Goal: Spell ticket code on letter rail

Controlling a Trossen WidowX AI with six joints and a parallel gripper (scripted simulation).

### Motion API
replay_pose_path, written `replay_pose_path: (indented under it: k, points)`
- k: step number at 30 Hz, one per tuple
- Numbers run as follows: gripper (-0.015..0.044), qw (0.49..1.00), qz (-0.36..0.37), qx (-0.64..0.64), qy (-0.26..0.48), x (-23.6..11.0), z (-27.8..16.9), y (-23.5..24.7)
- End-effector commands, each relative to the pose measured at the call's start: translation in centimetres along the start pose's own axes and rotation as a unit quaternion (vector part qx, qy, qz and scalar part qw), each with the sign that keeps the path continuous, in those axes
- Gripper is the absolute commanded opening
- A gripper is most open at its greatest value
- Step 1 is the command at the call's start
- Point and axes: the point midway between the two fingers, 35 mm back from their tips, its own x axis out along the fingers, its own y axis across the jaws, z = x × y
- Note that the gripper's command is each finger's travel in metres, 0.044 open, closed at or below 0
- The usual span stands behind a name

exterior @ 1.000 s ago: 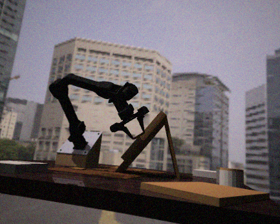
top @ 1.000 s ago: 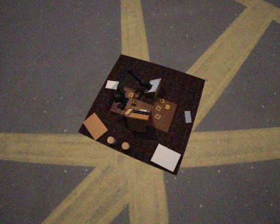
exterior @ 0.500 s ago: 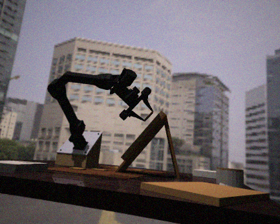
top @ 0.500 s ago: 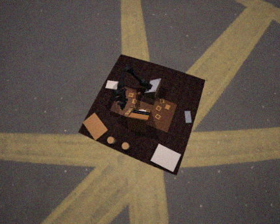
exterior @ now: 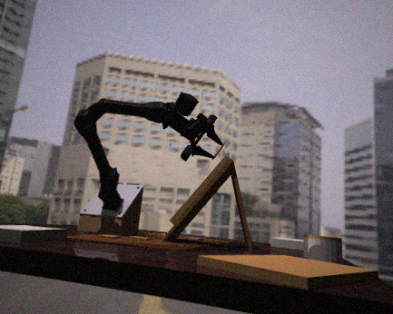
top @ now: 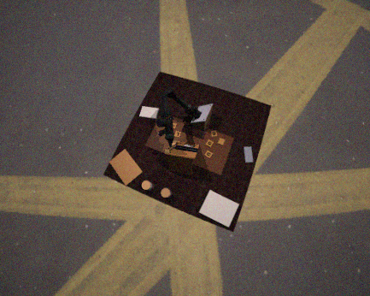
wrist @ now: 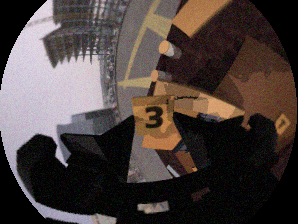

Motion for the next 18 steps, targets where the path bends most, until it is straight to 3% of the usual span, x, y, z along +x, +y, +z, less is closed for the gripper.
replay_pose_path:
  k: [1,18]
  points:
    - [0.0000,0.998,-0.002,-0.058,0.011,0.7,-2.9,0.7]
    - [0.0000,0.952,-0.059,-0.298,0.027,4.6,-17.3,-0.5]
